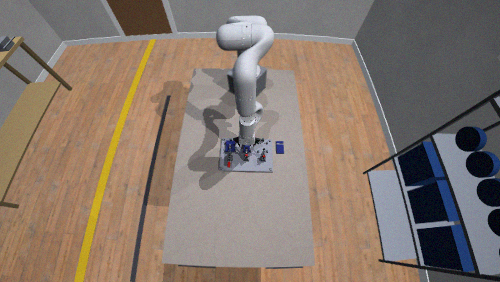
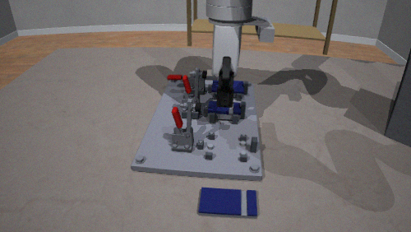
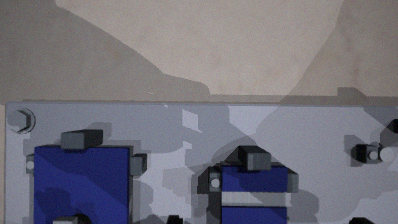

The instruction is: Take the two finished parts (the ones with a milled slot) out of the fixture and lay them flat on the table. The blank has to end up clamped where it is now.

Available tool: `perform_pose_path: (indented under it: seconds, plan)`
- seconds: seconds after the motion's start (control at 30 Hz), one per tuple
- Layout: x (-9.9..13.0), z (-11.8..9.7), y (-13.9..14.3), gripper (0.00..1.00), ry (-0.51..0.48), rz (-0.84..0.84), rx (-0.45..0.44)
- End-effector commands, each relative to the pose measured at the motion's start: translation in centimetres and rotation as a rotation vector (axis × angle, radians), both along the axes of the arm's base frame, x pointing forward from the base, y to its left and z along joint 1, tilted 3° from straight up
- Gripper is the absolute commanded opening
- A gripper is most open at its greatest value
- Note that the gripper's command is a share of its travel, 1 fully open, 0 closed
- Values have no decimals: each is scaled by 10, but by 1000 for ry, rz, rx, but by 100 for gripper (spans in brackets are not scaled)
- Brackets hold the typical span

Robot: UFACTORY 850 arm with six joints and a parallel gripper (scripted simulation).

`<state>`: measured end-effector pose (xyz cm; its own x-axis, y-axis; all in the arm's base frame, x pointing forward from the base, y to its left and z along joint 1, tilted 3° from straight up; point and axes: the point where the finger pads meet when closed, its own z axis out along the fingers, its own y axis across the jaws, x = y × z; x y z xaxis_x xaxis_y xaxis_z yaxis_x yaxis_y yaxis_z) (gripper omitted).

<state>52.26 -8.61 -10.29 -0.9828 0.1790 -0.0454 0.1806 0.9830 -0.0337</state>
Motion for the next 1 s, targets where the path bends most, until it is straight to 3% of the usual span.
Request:
perform_pose_path:
  seconds: [0.0, 0.97]
  plan:
    - [1, 1, 0, 100, -3, 0, -1]
    - [1, -4, 0, 100, -3, 0, -1]
